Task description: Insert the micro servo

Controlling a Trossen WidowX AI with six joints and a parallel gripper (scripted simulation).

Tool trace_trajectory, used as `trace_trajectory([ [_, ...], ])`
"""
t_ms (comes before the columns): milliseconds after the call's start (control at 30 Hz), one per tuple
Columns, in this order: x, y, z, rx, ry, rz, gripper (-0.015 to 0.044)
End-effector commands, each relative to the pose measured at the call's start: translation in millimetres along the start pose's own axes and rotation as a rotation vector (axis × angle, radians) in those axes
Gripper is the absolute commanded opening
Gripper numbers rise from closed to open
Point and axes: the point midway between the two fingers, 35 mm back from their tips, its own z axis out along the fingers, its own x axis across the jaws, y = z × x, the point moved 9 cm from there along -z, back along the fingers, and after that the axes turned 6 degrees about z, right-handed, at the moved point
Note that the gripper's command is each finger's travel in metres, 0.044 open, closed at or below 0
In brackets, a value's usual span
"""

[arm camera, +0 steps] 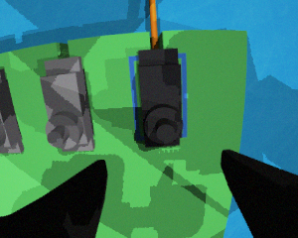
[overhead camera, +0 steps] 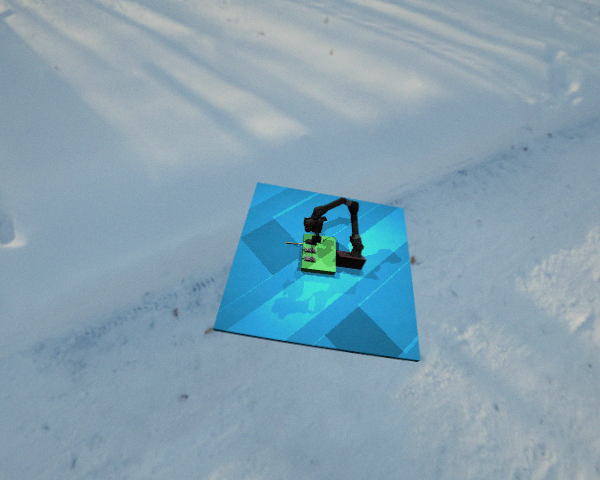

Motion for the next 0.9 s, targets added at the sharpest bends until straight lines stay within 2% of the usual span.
trace_trajectory([
  [0, -4.6, -50.8, -31.9, -0.001, 0.004, -0.001, 0.0424],
  [100, -8.9, -73.4, -41.6, 0.001, -0.001, 0.0, 0.044],
  [333, -9.0, -73.3, -43.3, -0.002, 0.001, -0.002, 0.044],
  [567, -12.7, -75.7, -80.7, -0.084, 0.054, -0.045, 0.044],
  [867, -12.9, -75.8, -81.9, -0.087, 0.055, -0.047, 0.044],
])
